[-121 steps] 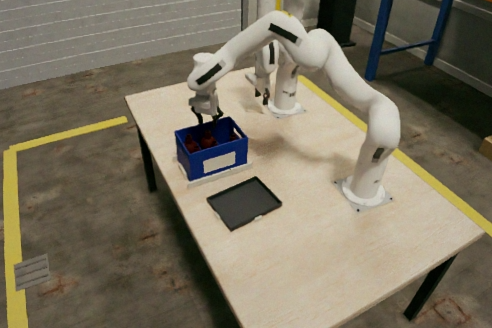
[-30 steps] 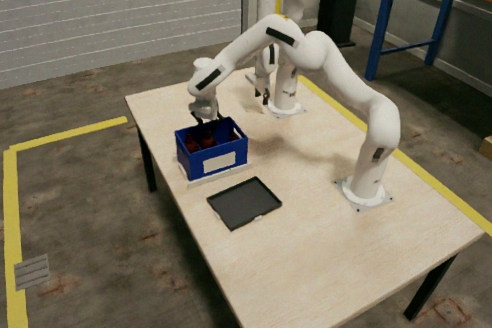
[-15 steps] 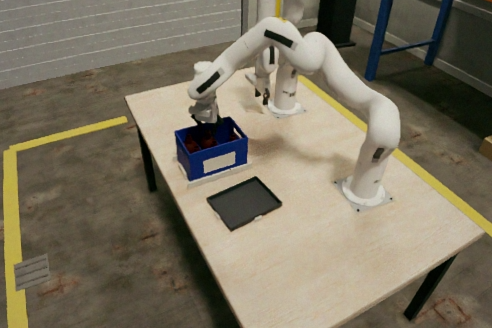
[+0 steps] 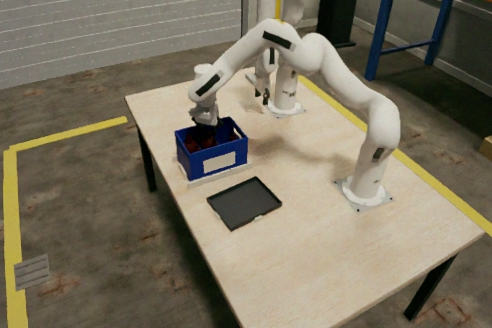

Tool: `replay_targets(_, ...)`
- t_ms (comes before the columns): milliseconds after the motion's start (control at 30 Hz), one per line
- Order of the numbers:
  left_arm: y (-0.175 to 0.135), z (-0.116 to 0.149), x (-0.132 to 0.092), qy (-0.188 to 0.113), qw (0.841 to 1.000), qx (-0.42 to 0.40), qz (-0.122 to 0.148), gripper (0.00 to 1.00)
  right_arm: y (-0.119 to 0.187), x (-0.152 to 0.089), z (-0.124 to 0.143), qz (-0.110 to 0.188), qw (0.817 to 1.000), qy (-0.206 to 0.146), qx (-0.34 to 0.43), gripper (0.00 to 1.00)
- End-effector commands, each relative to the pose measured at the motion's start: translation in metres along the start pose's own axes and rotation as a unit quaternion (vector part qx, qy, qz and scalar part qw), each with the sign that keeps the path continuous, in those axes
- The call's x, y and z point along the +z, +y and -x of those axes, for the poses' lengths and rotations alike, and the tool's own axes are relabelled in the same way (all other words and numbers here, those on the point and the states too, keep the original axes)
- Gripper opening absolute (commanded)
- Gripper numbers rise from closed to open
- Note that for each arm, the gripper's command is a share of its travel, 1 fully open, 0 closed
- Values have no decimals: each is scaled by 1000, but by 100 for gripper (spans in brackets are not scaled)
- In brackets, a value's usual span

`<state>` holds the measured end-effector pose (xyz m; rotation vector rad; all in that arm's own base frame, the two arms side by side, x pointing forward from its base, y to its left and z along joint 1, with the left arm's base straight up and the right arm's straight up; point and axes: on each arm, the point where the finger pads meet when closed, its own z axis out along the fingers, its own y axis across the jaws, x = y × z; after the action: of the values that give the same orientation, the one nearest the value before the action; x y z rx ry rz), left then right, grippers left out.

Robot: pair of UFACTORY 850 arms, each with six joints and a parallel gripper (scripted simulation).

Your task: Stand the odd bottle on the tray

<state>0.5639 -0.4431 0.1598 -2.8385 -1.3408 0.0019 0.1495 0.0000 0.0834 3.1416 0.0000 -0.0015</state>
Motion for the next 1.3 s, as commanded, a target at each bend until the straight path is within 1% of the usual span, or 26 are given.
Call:
replay_targets(0, 1, 0, 0, 0, 1000, 0, 1, 66, 0, 0, -1, 0, 1000, 0, 0, 100)
replay_targets(600, 1, 0, 1, 0, 1000, 0, 1, 66, 0, 0, -1, 0, 1000, 0, 0, 100)
replay_targets(633, 1, 0, 1, 0, 1000, 0, 1, 0, 0, 0, -1, 0, 1000, 0, 0, 100)
replay_targets(1267, 1, 0, 1, 0, 1000, 0, 1, 0, 0, 0, -1, 0, 1000, 0, 0, 100)
